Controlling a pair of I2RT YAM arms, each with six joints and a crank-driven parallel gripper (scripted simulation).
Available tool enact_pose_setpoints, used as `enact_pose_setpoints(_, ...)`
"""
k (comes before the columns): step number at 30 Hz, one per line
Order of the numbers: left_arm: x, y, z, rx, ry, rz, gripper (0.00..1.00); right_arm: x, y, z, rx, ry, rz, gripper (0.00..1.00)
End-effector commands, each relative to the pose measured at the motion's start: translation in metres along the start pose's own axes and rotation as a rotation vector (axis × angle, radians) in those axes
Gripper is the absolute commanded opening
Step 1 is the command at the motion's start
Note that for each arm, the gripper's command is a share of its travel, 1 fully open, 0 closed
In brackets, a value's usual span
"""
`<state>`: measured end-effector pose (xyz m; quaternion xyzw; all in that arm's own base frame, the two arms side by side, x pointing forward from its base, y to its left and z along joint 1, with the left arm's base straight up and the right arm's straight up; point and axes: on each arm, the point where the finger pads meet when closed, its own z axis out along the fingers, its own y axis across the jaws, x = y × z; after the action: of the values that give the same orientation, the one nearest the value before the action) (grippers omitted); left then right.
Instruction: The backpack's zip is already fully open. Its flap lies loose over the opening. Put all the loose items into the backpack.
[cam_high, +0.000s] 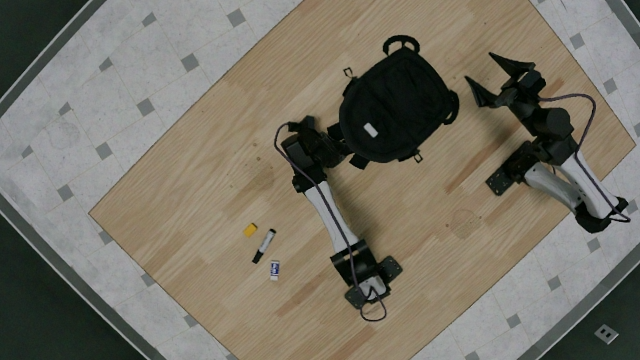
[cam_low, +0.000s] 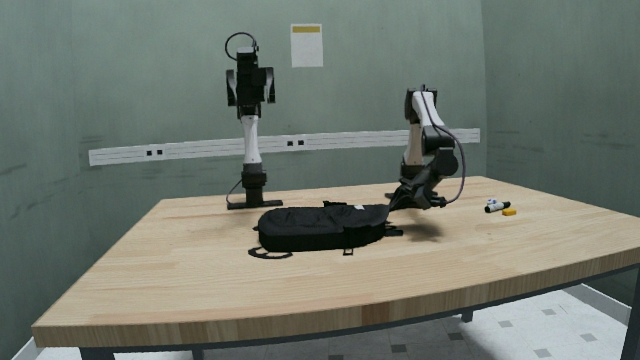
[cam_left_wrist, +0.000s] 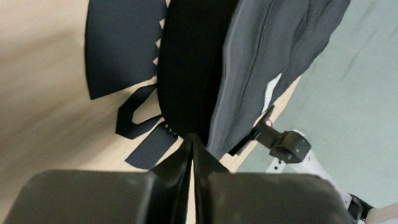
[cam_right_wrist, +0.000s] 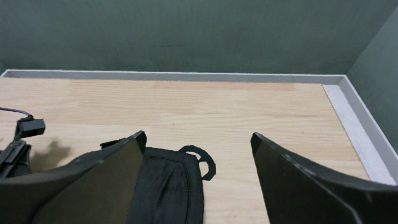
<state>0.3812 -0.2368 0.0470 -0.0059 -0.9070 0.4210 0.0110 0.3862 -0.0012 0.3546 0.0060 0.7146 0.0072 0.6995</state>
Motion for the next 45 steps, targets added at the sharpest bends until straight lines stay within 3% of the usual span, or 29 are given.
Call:
enact_pose_setpoints(1,-0.008,-0.029,-0.015,0.02,-0.041,0.059,0.0,-0.005,0.0,-0.001,-0.002,-0.014,-0.002,0.9)
enact_pose_setpoints(23,-0.007,-0.026,-0.016,0.023,-0.049,0.069,0.0,-0.005,0.0,-0.001,-0.002,-0.014,-0.002,0.9)
enact_pose_setpoints(25,-0.002,-0.012,-0.007,0.011,-0.021,0.032,0.0,-0.005,0.0,-0.001,-0.002,-0.014,-0.002,0.9)
enact_pose_setpoints(26,-0.004,-0.029,-0.017,0.02,-0.04,0.057,0.0,-0.005,0.0,-0.001,-0.002,-0.014,-0.002,0.9)
enact_pose_setpoints(45,-0.001,-0.062,-0.027,0.019,-0.04,0.056,0.0,-0.005,0.0,-0.001,-0.002,-0.014,-0.002,0.9)
